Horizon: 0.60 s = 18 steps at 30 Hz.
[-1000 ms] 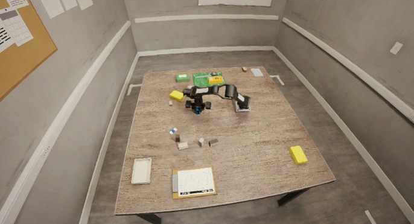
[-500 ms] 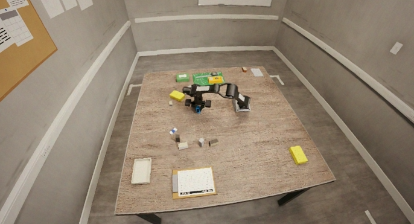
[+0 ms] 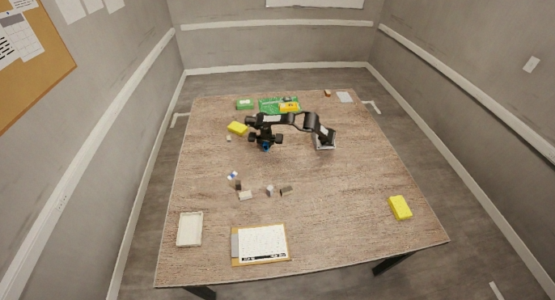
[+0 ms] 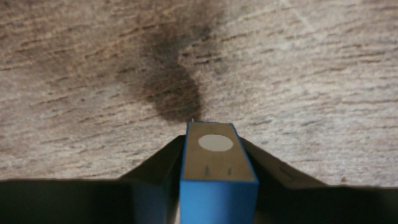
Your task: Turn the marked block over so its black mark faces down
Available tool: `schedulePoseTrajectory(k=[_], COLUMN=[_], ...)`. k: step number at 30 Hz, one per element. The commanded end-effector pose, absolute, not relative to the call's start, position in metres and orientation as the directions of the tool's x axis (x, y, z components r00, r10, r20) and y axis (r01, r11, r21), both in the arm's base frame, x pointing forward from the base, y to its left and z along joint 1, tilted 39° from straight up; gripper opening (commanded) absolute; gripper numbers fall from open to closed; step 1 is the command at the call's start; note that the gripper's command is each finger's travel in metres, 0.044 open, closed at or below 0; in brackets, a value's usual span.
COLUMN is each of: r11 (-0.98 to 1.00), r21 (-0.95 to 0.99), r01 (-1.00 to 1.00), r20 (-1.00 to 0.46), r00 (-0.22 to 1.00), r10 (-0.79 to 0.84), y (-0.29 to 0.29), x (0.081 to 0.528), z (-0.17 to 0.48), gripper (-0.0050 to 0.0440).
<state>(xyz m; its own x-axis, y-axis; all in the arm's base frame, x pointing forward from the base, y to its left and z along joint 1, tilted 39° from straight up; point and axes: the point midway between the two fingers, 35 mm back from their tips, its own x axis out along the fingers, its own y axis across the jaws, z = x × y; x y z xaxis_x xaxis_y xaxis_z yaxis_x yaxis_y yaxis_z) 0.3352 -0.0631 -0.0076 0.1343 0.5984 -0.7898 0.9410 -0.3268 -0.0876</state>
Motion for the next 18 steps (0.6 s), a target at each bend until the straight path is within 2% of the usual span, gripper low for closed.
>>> schedulePoseTrajectory(k=[1, 7, 18], r11=[-0.327, -0.327, -0.330], r21=[-0.050, -0.061, -0.053], r01=[0.944, 0.943, 0.942], r20=[-0.807, -0.850, -0.961], r00=[0.154, 0.122, 0.042], r10=[0.570, 0.512, 0.274], y=[-0.0658, -0.0657, -0.0728], x=[0.3412, 0.3372, 0.3357], z=[0.0018, -0.0015, -0.0042], gripper=[-0.0050, -0.0050, -0.0050])
